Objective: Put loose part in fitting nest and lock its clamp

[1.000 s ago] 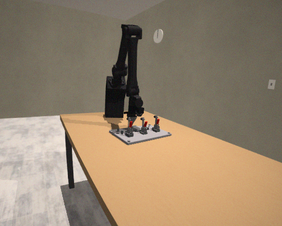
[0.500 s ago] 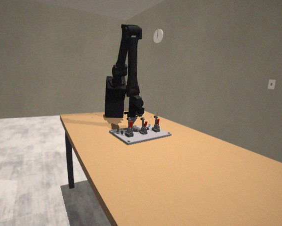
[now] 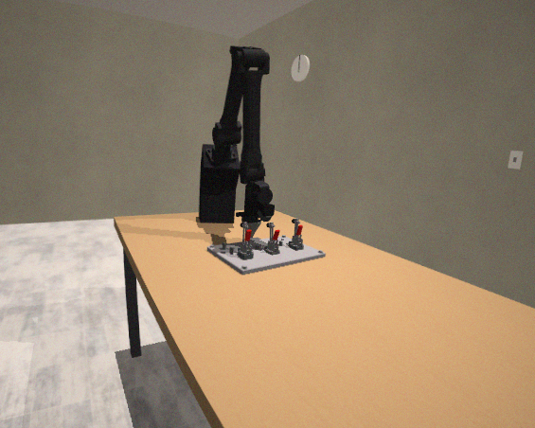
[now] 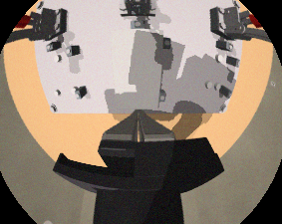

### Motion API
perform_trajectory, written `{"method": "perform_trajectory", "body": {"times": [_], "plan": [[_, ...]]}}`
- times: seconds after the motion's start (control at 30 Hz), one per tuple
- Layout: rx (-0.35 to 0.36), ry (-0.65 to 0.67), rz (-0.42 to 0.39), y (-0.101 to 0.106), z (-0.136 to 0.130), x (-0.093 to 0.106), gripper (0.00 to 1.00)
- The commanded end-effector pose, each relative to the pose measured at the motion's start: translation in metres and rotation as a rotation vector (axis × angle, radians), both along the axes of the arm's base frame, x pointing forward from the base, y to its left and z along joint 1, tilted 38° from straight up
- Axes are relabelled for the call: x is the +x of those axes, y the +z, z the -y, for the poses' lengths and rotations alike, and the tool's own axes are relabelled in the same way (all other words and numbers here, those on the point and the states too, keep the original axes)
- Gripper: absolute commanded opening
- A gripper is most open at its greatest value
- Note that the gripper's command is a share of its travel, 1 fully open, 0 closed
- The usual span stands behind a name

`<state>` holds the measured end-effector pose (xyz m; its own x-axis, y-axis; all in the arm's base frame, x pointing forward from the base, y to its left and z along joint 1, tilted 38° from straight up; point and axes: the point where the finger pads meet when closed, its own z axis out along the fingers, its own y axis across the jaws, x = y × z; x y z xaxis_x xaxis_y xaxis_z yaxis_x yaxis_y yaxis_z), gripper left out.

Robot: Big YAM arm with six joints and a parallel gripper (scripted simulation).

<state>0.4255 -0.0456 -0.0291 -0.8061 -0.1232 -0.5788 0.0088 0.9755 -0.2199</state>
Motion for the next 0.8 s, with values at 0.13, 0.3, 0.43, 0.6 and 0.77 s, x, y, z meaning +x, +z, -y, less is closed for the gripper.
{"method": "perform_trajectory", "body": {"times": [0.13,0.3,0.43,0.6,0.77], "plan": [[0.003,0.003,0.005,0.0063,-0.0044,0.0056,0.0],[0.003,0.001,0.007,0.0077,-0.0036,0.0064,0.0],[0.003,0.001,0.007,0.0077,-0.0036,0.0064,0.0],[0.003,0.001,0.007,0.0077,-0.0036,0.0064,0.0],[0.003,0.002,0.011,0.0098,-0.0046,0.0079,0.0]]}}
